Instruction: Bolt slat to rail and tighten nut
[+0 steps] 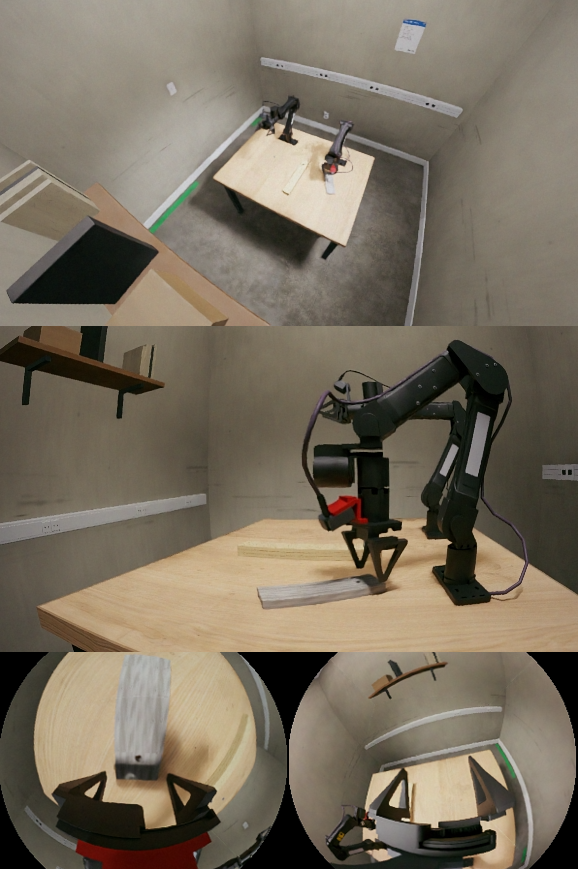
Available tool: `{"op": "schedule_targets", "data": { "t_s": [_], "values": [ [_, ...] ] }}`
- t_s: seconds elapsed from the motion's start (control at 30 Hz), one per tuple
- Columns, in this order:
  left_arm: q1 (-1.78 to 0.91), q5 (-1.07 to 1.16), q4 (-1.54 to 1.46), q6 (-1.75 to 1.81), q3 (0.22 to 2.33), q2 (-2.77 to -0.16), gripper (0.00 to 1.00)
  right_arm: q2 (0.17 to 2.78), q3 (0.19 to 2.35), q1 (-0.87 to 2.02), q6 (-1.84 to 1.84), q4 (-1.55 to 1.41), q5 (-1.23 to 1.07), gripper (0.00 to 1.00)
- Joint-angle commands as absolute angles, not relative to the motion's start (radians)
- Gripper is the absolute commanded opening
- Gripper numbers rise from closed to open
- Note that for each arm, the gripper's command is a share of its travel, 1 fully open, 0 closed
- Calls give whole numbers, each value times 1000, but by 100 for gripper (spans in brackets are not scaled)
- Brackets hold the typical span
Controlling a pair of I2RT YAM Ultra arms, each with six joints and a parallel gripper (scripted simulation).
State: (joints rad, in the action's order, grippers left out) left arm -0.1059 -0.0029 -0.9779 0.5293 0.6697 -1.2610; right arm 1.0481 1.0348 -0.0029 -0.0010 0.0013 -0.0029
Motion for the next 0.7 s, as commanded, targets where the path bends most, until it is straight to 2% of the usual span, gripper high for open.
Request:
{"op": "schedule_targets", "data": {
  "t_s": [0.0,0.67],
  "values": [
    [-113,5,-930,533,642,-1282,100,1045,1052,0,0,5,0,100],
    [-115,7,-848,535,589,-1313,100,1045,1052,0,0,5,0,100]
  ]
}}
